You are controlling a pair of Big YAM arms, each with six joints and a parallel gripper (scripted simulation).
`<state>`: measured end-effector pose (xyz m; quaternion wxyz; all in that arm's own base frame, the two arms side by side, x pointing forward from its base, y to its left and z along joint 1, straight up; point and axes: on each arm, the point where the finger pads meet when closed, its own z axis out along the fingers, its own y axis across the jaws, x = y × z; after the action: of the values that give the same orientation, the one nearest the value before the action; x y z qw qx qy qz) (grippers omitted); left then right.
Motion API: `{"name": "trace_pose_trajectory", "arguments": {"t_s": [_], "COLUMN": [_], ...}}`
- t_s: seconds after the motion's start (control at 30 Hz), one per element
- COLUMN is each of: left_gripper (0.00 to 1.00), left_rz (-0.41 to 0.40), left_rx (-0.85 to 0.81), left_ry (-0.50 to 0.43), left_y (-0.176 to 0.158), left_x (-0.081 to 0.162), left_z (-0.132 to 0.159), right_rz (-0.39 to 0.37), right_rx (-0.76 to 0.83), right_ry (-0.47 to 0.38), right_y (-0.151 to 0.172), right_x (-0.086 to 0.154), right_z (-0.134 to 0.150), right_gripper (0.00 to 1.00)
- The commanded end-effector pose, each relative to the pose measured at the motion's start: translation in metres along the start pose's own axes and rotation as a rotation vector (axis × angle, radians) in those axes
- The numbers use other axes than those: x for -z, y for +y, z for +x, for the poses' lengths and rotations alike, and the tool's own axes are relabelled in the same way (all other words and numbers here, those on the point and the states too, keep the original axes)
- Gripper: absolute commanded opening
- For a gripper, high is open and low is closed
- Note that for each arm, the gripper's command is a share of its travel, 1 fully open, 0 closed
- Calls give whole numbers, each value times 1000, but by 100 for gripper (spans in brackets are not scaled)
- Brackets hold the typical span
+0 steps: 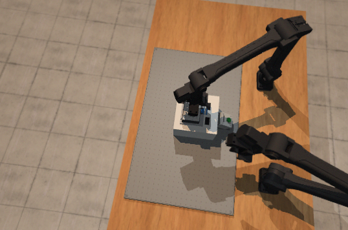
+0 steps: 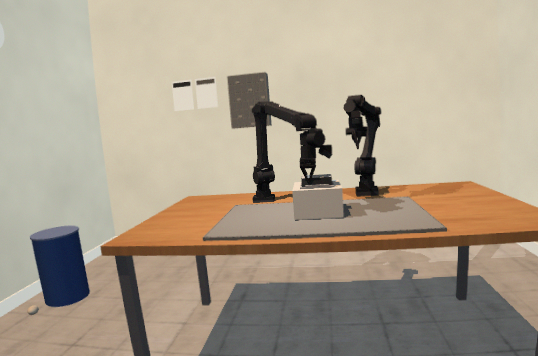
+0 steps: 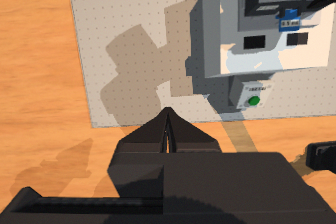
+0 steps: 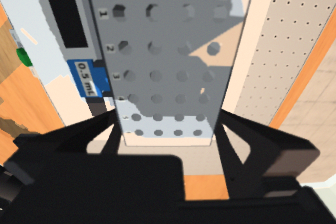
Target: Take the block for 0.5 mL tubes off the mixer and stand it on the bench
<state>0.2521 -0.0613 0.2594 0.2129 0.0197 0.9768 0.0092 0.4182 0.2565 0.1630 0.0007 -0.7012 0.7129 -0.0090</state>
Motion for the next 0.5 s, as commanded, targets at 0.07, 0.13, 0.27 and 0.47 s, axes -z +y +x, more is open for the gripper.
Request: {"name": "trace_pose_trajectory", "arguments": {"t_s": [0.07,0.13,0.27,0.47], "left_gripper": [0,0,0,0], "left_rz": [0,-2,-10,2], "left_rx": [68,64,71,52], "left_ry": [-123,-155,-186,-313], "left_y": [-35,-47,-50,-93], "left_x": [1,-1,1,3], "left_z": [-4,-2,-4,1], "right_rz": [25,25,25,25], "right_rx": [3,3,3,3], "right_ry": [-20,-20,-20,-20], "right_y": [-11,-11,-11,-11], "right_x": [16,16,16,16], "right_z": [-10,-10,-10,-10], "right_gripper": [0,0,0,0]}}
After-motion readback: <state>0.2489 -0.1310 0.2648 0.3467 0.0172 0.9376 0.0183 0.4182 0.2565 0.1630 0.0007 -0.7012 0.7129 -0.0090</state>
